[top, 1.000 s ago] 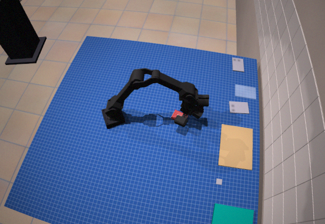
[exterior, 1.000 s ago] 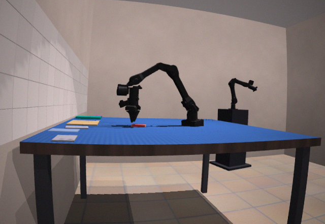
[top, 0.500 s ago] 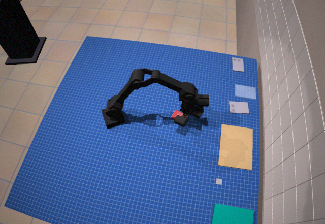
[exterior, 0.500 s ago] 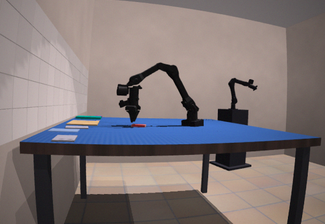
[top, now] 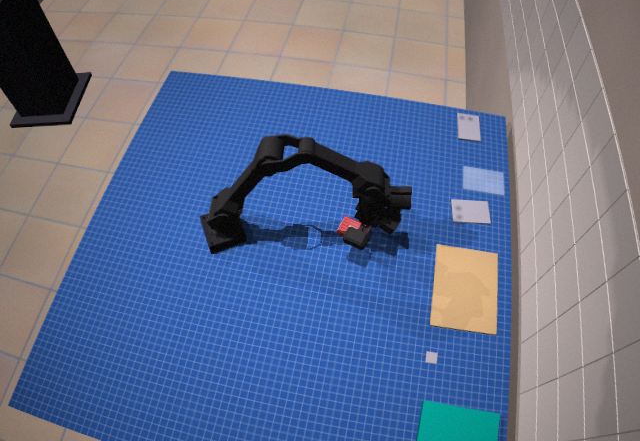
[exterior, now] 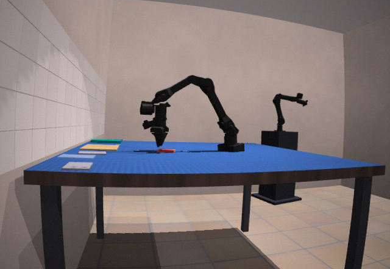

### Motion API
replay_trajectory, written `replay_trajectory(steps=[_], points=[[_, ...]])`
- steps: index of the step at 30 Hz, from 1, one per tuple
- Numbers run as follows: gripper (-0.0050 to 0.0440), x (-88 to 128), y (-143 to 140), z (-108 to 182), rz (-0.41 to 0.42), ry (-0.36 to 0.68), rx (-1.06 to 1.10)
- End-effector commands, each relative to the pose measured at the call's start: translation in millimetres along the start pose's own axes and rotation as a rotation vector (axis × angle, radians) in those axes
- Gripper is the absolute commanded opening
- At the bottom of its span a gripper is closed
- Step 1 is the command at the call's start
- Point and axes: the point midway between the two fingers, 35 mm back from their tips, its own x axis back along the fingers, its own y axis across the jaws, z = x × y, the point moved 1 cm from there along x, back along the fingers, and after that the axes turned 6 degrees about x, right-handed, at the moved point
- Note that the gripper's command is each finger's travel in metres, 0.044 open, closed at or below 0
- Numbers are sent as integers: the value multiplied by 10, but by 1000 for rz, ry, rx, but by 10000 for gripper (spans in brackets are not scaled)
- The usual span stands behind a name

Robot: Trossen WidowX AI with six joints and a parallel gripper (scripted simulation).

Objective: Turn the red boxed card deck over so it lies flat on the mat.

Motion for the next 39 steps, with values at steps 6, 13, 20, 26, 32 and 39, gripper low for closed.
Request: replay_trajectory(steps=[6, 13, 20, 26, 32, 39], points=[[343, 44, 18, 7, -5, -11, -1], [343, 70, 21, -2, -8, -19, -1], [343, 70, 21, -1, -8, -19, -1], [343, 70, 21, -1, -8, -19, -1], [343, 70, 21, -1, -8, -19, -1], [343, 70, 21, -1, -8, -19, -1]])
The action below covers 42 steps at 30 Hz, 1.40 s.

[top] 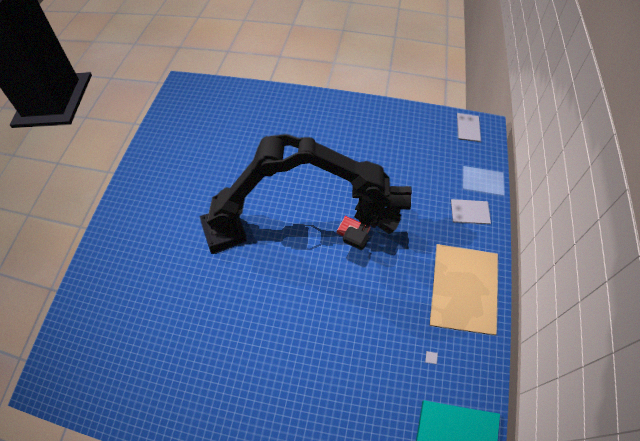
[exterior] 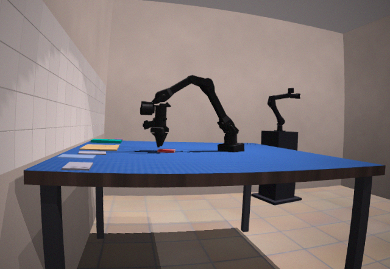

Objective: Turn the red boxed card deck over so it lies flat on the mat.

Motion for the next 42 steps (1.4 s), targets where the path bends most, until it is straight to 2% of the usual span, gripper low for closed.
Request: replay_trajectory(steps=[1, 23, 42], points=[[343, 78, 18, -9, -8, -21, -1], [343, 49, 18, -9, -7, -16, -1], [343, -70, 11, 6, -2, -4, -1]])
